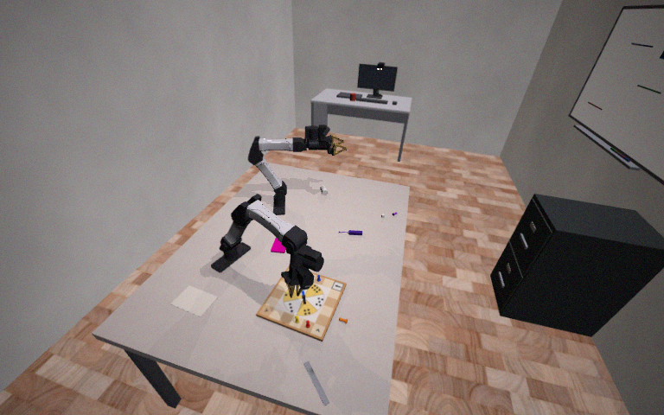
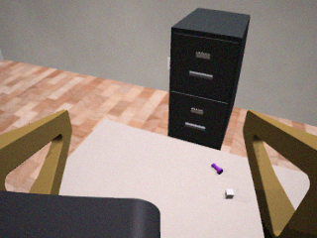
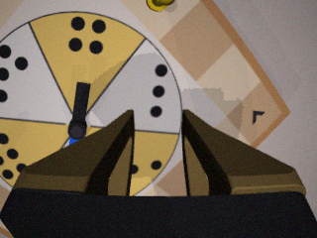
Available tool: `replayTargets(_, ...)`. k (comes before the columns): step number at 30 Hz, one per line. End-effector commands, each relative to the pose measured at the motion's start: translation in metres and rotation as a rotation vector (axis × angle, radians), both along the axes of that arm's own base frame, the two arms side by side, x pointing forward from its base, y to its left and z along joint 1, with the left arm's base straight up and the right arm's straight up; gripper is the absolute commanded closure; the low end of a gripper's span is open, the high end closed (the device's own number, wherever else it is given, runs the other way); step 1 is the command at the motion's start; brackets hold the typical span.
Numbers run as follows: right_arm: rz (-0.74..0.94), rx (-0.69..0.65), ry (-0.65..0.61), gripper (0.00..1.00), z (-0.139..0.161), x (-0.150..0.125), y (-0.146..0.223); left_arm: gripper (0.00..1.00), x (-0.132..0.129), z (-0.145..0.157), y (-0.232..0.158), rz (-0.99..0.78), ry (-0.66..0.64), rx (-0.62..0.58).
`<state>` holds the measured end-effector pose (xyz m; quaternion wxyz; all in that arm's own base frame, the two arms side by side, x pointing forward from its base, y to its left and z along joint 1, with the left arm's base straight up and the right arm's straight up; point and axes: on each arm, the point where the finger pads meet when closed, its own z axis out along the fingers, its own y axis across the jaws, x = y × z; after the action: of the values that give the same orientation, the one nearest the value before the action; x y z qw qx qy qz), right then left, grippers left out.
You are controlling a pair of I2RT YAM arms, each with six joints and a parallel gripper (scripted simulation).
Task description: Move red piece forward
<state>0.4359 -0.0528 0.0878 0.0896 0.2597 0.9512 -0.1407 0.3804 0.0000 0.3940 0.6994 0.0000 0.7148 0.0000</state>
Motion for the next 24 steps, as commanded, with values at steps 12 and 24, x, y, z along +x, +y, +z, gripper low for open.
replayTargets(12, -0.557, -0.306, -0.320, 0.73, -0.016, 0.057, -0.013, 0.00, -0.001, 0.004, 0.000, 0.000, -0.011, 0.000)
replayTargets(24, -0.709, -0.405, -0.468, 0.73, -0.037, 0.071, -0.011, 0.00, -0.001, 0.004, 0.000, 0.000, -0.011, 0.000)
